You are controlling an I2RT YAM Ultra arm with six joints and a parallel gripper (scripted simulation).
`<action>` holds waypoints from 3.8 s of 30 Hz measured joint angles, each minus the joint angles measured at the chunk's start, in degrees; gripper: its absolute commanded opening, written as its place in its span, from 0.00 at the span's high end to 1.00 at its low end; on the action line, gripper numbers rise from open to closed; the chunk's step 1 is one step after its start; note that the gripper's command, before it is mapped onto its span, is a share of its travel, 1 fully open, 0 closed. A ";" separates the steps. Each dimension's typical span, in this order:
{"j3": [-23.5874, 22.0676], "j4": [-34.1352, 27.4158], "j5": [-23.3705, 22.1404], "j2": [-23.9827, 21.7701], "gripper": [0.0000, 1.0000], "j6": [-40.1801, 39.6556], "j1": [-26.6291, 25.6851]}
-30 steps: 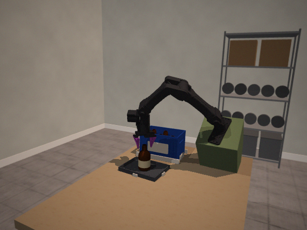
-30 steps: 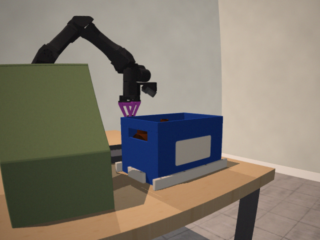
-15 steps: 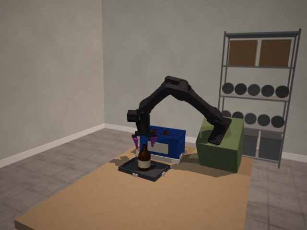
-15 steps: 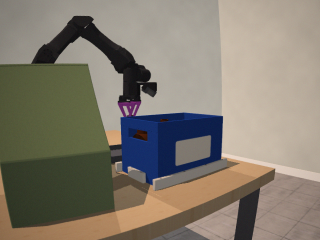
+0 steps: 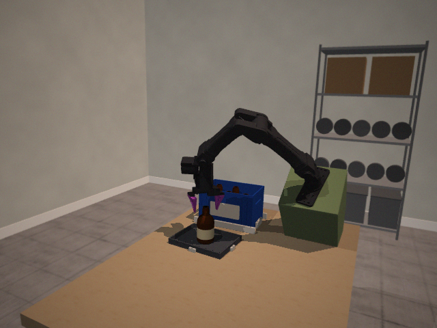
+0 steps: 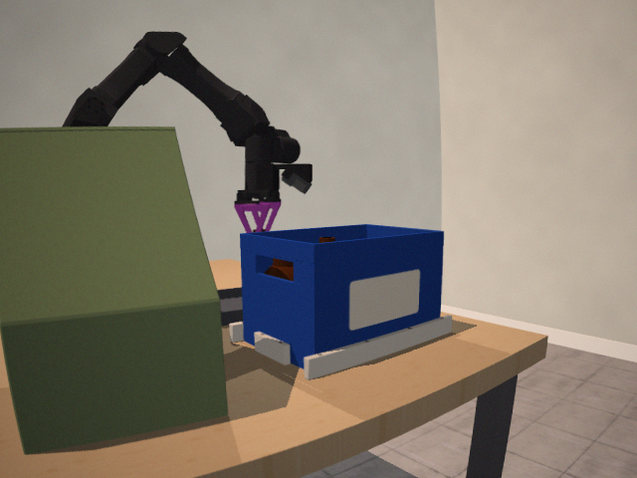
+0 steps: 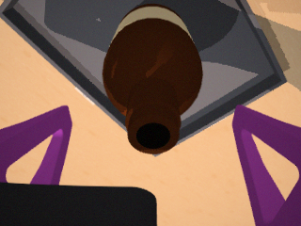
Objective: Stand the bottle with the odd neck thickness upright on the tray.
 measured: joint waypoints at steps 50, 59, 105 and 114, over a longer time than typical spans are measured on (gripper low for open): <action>0.00 -0.70 0.00 -0.20 0.00 -0.11 0.00; 0.59 -3.15 -0.20 -1.75 0.00 -1.16 -0.66; 6.86 -17.31 -0.87 -5.60 0.00 -7.56 -5.86; 6.86 -17.42 -0.87 -5.60 1.00 -7.63 -5.86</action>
